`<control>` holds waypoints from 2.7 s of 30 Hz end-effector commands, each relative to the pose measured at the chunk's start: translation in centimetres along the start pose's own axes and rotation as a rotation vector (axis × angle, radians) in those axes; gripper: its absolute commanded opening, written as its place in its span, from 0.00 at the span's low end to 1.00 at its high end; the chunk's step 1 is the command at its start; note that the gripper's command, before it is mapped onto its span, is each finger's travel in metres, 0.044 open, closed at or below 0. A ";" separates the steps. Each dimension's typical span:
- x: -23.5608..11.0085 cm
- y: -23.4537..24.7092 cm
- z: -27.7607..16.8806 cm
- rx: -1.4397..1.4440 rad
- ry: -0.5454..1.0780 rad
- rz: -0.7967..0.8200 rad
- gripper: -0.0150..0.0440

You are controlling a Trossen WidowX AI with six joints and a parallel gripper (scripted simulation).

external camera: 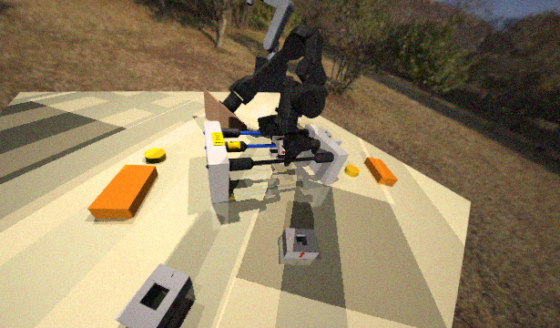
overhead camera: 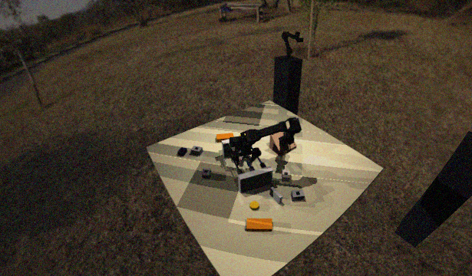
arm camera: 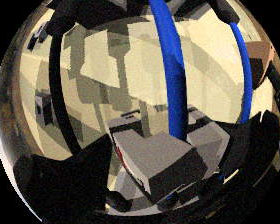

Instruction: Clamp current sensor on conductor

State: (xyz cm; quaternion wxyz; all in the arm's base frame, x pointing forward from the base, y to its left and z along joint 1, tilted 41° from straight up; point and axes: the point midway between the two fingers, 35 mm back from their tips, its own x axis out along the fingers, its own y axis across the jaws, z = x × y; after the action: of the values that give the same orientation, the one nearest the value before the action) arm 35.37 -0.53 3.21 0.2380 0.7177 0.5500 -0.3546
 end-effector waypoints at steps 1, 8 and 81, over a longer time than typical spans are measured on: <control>-0.1 0.0 0.1 0.002 0.000 -0.001 0.25; -0.1 0.0 0.1 0.002 0.000 -0.001 0.25; -2.2 0.3 0.0 0.009 0.000 0.147 0.25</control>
State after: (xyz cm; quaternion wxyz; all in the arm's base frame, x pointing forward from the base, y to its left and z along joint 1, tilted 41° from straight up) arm 35.13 -1.70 4.57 0.2558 0.7533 0.5014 -0.3403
